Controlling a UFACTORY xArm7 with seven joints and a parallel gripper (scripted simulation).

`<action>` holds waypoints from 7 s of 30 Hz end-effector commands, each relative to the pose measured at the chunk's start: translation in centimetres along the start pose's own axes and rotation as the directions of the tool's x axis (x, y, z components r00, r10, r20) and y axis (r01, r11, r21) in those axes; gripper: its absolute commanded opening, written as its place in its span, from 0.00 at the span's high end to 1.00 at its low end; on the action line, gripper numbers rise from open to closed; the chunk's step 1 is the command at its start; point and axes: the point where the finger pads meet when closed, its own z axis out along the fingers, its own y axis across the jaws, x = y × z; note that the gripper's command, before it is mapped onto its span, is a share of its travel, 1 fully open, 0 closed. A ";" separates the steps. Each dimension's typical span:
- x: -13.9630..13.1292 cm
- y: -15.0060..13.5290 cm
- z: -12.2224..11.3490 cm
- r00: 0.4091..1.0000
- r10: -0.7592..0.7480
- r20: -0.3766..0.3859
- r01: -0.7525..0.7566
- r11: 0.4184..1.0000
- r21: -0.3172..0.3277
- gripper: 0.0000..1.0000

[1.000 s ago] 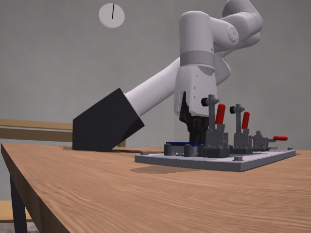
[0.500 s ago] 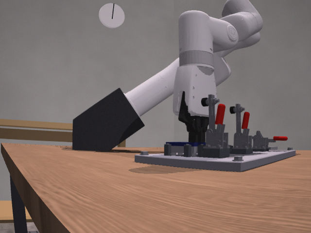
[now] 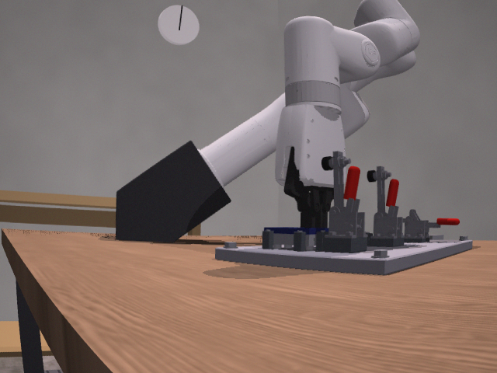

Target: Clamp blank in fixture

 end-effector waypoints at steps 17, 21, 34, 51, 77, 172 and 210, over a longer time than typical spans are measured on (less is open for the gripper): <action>0.0 -1.7 -0.3 1.000 0.002 -0.003 -0.002 1.000 -0.008 1.00; 0.0 -1.7 -0.7 1.000 0.002 -0.003 -0.002 1.000 -0.008 1.00; 0.0 -1.7 -4.3 1.000 0.002 -0.003 -0.002 1.000 -0.008 1.00; 0.0 -1.8 -10.9 1.000 0.002 -0.003 -0.002 1.000 -0.008 0.53; 0.0 2.9 -17.4 1.000 0.002 -0.003 -0.002 1.000 -0.008 0.53; 7.9 3.5 -7.1 1.000 0.002 -0.003 -0.002 1.000 -0.008 0.53; 7.9 3.6 -5.4 1.000 0.002 -0.003 -0.002 1.000 -0.008 1.00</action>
